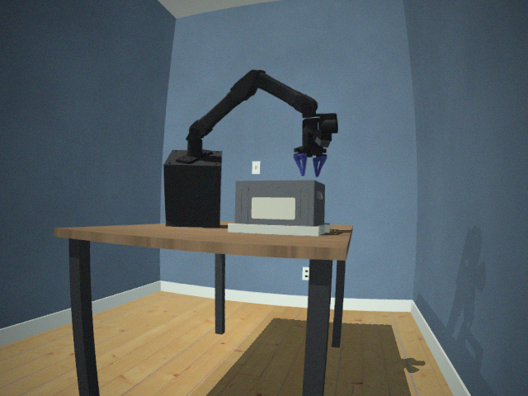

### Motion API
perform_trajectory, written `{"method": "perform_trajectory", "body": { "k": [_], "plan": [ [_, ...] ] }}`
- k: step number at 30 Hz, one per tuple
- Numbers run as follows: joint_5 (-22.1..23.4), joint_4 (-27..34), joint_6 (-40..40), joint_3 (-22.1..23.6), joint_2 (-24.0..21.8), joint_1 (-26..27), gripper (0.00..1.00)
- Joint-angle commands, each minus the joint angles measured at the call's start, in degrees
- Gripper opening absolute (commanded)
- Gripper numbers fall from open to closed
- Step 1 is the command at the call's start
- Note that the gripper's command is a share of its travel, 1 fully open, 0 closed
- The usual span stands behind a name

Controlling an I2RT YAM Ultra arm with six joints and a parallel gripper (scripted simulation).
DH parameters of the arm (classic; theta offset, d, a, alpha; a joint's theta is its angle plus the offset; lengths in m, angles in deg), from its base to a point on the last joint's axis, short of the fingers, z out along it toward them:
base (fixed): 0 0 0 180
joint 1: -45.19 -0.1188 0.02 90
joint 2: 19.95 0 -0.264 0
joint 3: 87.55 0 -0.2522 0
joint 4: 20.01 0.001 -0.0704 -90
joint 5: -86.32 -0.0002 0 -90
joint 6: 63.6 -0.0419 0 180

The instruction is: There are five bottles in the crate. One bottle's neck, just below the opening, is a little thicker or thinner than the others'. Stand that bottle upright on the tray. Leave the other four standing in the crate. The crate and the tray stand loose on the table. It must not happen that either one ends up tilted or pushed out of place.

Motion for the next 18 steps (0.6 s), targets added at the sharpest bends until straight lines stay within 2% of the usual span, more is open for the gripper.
{"method": "perform_trajectory", "body": {
  "k": [1, 18],
  "plan": [
    [-0.72, 2.88, -1.0, -2.25, -2.62, -1.77, 0.61],
    [-0.81, 4.76, -1.52, -3.3, -3.18, -2.22, 0.61]
  ]
}}
